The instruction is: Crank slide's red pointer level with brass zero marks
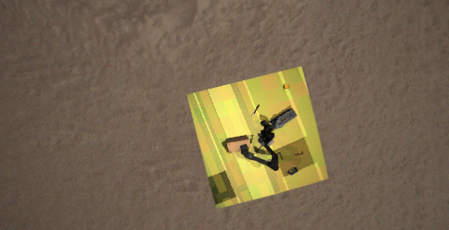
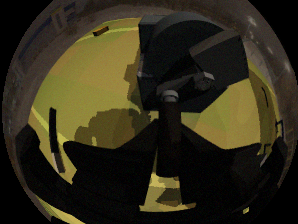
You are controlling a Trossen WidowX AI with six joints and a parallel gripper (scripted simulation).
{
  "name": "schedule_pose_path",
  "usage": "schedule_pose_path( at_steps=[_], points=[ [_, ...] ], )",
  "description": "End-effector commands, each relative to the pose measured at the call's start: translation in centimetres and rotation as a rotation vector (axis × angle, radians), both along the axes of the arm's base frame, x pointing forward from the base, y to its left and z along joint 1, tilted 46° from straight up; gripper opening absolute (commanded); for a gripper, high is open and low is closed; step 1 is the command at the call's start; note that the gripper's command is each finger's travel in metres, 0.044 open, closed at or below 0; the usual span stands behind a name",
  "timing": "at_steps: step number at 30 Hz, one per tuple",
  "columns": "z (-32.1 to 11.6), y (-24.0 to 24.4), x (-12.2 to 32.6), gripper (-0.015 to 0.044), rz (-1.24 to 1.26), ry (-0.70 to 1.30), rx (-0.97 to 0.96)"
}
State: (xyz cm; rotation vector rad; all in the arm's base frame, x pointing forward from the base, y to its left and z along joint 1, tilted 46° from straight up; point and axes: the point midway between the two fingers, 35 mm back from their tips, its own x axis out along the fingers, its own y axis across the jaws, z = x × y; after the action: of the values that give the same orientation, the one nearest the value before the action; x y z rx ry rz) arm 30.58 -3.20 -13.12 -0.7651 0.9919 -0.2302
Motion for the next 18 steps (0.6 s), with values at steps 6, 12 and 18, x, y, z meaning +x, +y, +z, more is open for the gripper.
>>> schedule_pose_path(
  at_steps=[6, 12, 18],
  points=[
    [0.09, 1.44, 0.02, 0.0, 0.019, 0.005, 0.009],
    [0.23, 1.45, 0.04, 0.0, 0.019, 0.005, 0.009],
    [0.28, 1.44, 0.06, 0.0, 0.019, 0.005, 0.009]
  ],
)
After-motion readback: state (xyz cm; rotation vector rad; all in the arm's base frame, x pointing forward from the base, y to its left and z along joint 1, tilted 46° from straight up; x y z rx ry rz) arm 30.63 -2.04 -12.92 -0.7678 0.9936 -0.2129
